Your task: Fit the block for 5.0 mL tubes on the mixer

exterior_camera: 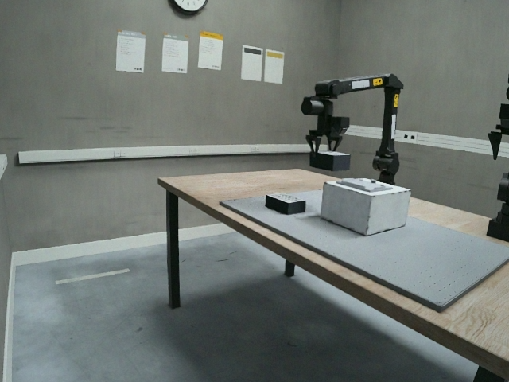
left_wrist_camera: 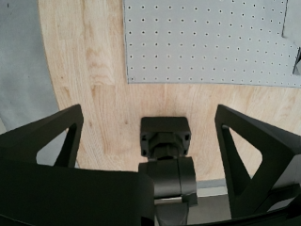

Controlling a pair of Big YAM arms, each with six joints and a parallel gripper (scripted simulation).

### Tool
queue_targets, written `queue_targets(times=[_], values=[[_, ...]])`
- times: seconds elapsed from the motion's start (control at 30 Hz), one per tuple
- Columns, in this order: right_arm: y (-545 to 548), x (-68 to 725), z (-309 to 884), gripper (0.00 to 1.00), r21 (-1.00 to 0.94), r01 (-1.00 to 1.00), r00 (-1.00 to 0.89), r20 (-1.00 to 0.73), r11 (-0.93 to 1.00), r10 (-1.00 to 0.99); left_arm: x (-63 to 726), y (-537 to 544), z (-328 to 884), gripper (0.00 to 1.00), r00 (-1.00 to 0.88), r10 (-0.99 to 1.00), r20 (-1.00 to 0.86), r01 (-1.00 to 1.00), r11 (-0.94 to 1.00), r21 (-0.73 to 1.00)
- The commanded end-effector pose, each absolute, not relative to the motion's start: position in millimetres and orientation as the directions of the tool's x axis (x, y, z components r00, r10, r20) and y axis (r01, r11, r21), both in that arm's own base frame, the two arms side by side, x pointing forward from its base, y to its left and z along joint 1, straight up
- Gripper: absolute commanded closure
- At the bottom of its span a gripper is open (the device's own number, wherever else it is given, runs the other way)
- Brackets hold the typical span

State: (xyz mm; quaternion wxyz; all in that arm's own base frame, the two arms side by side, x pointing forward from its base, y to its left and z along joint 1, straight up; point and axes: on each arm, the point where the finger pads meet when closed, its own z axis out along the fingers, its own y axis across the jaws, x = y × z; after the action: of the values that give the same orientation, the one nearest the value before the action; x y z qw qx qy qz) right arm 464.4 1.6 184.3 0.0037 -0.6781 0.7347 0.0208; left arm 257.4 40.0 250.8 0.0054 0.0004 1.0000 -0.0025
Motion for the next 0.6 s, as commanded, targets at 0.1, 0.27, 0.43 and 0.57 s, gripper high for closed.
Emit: queue_targets(times=[0.1, 0.27, 0.43, 0.57], values=[[-5, 496, 263, 1.0, -0.155, -0.983, -0.091, -0.055, 0.099, -0.994, 259, 38, 254, 0.0, -1.0, 0.003, -0.007, 0.003, 1.0, -0.009], [-5, 496, 263, 1.0, -0.155, -0.983, -0.091, -0.055, 0.099, -0.994, 262, 38, 258, 0.0, -1.0, 0.003, -0.019, 0.003, 1.0, -0.007], [-5, 496, 263, 1.0, -0.155, -0.983, -0.091, -0.055, 0.098, -0.994, 266, 39, 266, 0.0, -0.999, 0.003, -0.04, 0.003, 1.0, -0.003], [-5, 496, 263, 1.0, -0.155, -0.983, -0.09, -0.055, 0.098, -0.994, 268, 39, 269, 0.0, -0.999, 0.004, -0.047, 0.004, 1.0, -0.002]])
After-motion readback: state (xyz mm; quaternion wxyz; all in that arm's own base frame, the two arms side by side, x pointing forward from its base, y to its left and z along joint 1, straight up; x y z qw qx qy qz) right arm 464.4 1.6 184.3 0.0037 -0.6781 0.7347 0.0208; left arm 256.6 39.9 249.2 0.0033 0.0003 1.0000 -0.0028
